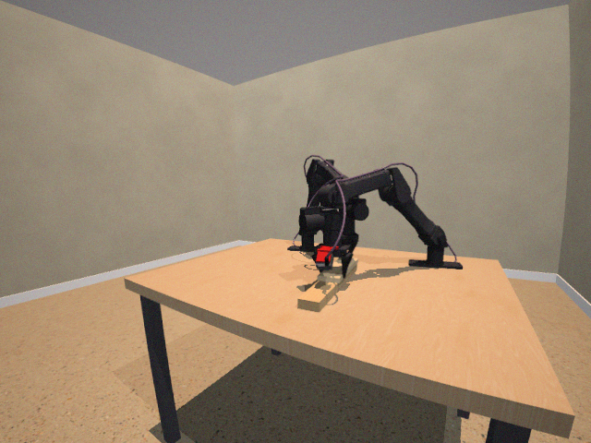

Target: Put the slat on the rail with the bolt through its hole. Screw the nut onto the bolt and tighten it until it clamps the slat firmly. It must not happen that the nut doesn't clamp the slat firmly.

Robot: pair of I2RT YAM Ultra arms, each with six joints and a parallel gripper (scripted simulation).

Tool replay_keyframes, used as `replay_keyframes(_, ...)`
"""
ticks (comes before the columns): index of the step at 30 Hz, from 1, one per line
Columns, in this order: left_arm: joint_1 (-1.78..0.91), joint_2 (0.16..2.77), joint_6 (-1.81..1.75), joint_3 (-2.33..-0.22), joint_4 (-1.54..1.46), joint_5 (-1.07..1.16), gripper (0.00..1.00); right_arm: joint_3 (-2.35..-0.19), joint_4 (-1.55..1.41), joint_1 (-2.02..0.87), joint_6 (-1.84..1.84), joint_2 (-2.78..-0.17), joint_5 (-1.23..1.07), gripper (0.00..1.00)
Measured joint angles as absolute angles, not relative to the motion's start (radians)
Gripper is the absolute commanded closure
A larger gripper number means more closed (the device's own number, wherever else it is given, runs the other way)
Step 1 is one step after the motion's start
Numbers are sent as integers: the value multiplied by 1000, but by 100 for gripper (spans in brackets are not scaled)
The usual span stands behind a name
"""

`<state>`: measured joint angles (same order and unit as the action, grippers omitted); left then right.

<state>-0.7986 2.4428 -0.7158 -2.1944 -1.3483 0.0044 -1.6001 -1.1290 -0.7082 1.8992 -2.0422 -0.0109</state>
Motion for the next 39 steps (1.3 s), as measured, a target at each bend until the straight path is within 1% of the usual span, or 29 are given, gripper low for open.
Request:
replay_keyframes(21, -799, 2443, -716, -2194, -1348, 4, 28, -1600, -1129, -708, 1907, -2042, -11, 89)
replay_keyframes(23, -799, 2443, -716, -2194, -1348, 4, 28, -1600, -1129, -708, 1907, -2042, -11, 66)
replay_keyframes(39, -799, 2443, -716, -2194, -1348, 4, 28, -1600, -1129, -708, 1899, -2043, -11, 66)
